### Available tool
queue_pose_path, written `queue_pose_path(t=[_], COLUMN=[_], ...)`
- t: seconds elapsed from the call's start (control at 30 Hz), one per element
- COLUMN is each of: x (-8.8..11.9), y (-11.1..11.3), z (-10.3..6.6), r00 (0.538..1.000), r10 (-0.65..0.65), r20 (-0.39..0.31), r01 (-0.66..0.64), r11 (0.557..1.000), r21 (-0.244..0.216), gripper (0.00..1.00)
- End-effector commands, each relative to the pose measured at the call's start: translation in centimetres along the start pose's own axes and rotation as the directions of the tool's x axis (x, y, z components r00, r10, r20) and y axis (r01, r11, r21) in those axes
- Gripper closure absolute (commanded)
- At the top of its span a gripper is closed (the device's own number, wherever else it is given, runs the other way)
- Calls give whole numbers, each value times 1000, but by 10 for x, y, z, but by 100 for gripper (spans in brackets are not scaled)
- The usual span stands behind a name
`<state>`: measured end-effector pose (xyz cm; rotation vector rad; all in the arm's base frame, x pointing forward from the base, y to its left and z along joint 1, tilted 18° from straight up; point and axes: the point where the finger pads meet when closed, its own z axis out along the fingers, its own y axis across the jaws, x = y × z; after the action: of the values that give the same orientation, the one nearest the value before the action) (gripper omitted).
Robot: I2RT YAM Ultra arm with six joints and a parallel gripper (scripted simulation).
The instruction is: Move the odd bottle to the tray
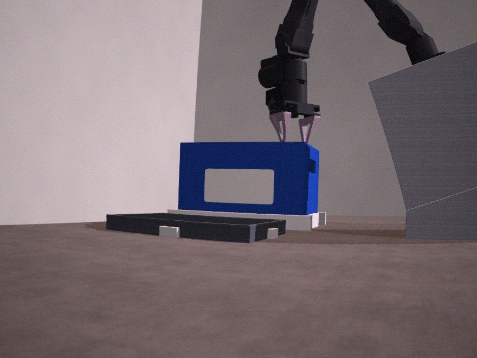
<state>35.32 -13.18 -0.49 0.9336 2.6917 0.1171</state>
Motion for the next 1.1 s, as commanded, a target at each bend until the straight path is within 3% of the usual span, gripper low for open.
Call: queue_pose_path(t=[0.0, 0.6, 0.93, 0.97, 1.07], x=[-9, -10, 3, -4, -9], y=[0, 0, -4, 0, 2], z=[-9, -9, 8, -2, 3], r00=[999, 999, 1000, 1000, 999], r10=[0, -1, 3, -1, -2], r20=[38, 44, -2, 31, 32], r01=[0, 1, -3, 1, 2], r11=[1000, 1000, 1000, 1000, 1000], r21=[-2, -4, 8, -1, -2], gripper=[39, 39, 39, 39, 39])
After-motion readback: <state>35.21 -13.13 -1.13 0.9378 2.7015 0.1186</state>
